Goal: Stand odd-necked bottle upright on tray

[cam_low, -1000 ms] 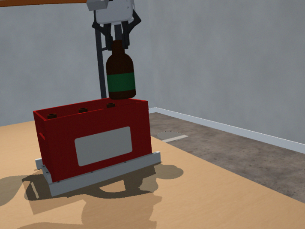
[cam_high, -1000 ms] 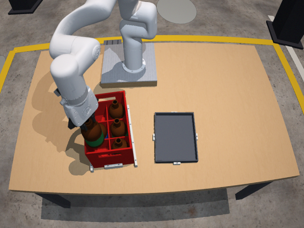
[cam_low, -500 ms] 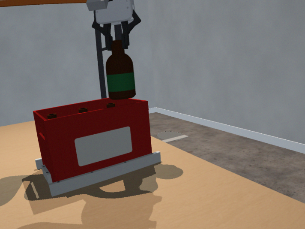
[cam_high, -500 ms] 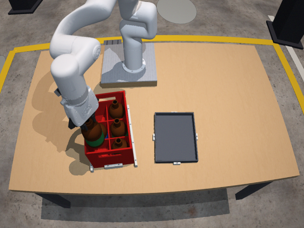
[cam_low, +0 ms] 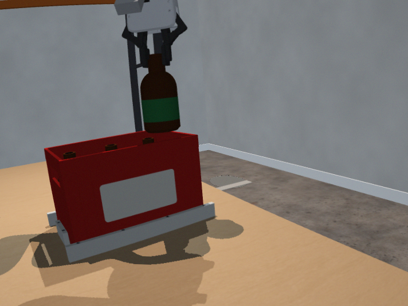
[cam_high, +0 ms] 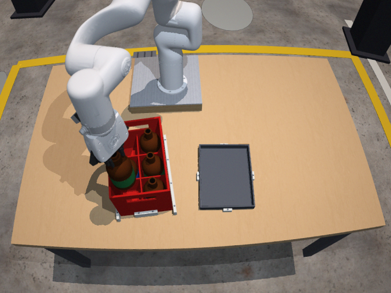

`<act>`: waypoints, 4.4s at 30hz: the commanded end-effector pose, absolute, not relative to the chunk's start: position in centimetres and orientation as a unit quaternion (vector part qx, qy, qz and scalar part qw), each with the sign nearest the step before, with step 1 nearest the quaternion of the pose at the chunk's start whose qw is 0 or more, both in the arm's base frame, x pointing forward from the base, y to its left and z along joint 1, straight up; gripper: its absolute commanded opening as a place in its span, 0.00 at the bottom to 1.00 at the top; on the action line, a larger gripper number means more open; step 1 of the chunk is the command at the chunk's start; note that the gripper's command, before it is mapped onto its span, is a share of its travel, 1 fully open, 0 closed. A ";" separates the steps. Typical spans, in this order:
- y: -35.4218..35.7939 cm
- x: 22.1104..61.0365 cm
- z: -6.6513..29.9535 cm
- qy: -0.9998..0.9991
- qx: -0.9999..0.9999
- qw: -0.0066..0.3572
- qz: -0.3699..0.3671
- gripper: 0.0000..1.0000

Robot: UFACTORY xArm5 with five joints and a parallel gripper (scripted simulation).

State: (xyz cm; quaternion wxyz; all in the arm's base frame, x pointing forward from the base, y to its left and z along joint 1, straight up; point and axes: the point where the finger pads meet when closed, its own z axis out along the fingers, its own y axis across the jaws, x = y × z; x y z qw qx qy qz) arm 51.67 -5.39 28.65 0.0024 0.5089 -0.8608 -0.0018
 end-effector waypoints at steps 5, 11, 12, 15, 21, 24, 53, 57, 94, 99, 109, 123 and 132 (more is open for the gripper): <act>-5.1 51.6 28.9 -0.861 0.509 0.001 0.000 0.00; -4.7 51.5 28.9 -0.861 0.509 0.001 0.000 0.00; -4.6 51.4 28.9 -0.861 0.509 0.001 0.000 0.00; -4.4 51.3 28.9 -0.861 0.509 0.001 0.000 0.00; -4.1 51.2 28.9 -0.861 0.509 0.001 0.000 0.00; -3.8 51.0 28.9 -0.861 0.509 0.001 0.000 0.00; -0.1 49.4 28.9 -0.861 0.509 0.001 0.000 0.00; 0.6 49.1 28.9 -0.861 0.509 0.001 0.000 0.00; 7.7 45.9 28.8 -0.861 0.509 0.001 0.000 0.00; 8.9 45.4 28.8 -0.861 0.509 0.001 0.000 0.00; 10.6 44.6 28.8 -0.861 0.509 0.001 0.000 0.00; 13.3 43.4 28.8 -0.861 0.509 0.001 0.000 0.00; 15.2 42.6 28.8 -0.861 0.509 0.001 0.000 0.00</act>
